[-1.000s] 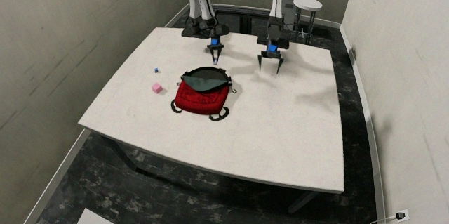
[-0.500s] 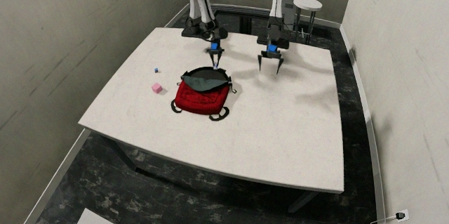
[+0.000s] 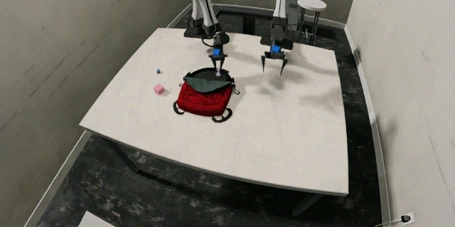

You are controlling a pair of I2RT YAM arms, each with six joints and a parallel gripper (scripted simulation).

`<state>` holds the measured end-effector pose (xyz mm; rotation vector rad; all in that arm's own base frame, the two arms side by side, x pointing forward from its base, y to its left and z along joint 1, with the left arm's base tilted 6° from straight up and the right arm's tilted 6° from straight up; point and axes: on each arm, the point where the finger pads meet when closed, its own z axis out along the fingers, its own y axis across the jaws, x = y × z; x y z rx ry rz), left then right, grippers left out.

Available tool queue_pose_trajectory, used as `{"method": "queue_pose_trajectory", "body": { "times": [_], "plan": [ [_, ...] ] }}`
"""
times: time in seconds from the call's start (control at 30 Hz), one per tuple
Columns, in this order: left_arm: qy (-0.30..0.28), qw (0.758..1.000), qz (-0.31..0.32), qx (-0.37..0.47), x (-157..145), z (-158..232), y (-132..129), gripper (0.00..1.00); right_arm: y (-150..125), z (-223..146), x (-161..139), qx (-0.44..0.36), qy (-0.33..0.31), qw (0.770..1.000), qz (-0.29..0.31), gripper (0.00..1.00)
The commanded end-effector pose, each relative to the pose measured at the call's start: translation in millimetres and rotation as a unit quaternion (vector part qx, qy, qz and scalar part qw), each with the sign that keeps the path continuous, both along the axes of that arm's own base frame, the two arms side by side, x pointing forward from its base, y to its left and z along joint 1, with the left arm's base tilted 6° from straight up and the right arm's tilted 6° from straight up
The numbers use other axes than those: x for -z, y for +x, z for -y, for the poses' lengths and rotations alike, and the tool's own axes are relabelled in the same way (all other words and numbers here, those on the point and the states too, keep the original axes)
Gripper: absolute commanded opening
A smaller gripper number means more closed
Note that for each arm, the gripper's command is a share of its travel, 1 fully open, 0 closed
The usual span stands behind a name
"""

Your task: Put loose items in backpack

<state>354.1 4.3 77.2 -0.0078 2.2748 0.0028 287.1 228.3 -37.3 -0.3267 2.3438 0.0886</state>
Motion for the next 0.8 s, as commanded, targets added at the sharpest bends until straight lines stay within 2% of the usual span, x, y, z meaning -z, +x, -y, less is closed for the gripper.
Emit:
{"method": "queue_pose_trajectory", "body": {
  "times": [0.0,0.23,0.77],
  "plan": [
    [0.0,1.0,0.009,0.004,-6,2,3,0.9,12,-9,-2,-0.01,0.0,1.0,0.001,0.16],
    [0.0,1.0,0.009,0.004,-6,2,3,0.9,15,-12,-9,-0.009,0.008,1.0,0.009,0.16],
    [0.0,1.0,0.009,0.004,-6,2,3,0.9,22,-14,23,-0.009,0.008,1.0,0.01,0.16]
  ]
}}
